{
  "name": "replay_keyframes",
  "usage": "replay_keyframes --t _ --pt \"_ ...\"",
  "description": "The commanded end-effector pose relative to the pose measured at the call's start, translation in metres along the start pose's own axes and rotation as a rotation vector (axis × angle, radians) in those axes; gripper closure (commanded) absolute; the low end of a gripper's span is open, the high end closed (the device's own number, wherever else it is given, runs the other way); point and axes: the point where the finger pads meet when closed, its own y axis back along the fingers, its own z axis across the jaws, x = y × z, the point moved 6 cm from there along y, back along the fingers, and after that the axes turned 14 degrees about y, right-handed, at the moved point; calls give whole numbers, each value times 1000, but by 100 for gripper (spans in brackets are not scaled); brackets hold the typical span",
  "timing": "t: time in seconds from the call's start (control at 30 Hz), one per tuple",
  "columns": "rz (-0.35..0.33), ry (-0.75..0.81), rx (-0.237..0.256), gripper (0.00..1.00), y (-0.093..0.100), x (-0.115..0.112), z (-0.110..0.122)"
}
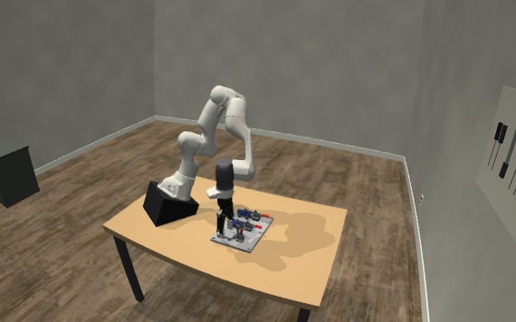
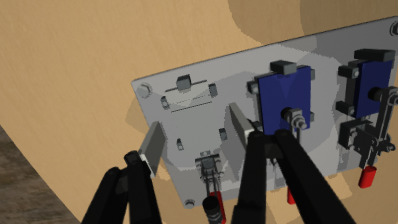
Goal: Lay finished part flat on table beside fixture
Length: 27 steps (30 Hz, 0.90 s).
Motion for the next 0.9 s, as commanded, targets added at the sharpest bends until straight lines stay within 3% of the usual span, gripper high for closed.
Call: replay_keyframes --t 0.0,0.03,0.07,0.87 --pt "0 4 1 42 -1 0 0" --pt "0 4 1 42 -1 0 0" --pt "0 4 1 100 -1 0 0" --pt "0 4 1 100 -1 0 0"
